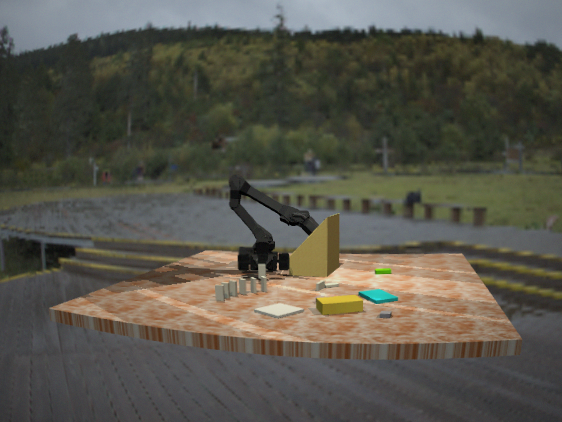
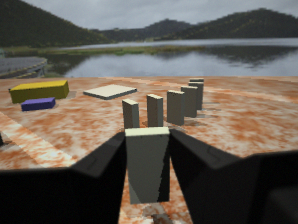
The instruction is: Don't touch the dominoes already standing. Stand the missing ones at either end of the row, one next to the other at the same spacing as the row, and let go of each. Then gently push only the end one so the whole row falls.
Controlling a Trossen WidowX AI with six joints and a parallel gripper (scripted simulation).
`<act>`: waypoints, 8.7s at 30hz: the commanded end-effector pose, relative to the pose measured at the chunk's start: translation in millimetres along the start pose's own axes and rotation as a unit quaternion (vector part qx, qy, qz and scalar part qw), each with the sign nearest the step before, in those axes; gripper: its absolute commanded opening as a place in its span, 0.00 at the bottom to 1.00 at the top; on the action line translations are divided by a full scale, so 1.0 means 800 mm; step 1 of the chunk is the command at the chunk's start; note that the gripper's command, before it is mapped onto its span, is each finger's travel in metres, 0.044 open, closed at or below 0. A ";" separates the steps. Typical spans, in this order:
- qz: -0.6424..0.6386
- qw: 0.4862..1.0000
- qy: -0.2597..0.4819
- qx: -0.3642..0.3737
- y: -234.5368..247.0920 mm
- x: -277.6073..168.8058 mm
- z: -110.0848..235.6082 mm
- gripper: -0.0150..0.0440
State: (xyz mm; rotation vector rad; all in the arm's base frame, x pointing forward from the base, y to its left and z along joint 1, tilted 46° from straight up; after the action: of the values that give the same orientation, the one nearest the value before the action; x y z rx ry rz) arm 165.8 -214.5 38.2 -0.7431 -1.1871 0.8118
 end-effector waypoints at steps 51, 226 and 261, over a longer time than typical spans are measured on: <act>-0.074 0.994 0.041 0.063 -0.013 0.036 -0.044 1.00; -0.363 0.616 0.674 -0.187 0.046 0.032 -0.190 0.44; -0.367 0.616 0.672 -0.184 0.033 0.086 -0.197 1.00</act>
State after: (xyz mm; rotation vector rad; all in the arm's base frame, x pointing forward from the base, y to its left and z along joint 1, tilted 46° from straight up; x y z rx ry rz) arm 311.9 -179.7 -8.4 -0.8120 -0.0893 -0.7410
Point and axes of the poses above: the point midway between the two fingers, 35 mm back from their tips, its own z axis back along the fingers, its own y axis across the jaws, x = y × z, the point moved 1 cm from there along z, back along the fingers, and after that the axes turned 15 degrees about z, right-handed, at the moved point
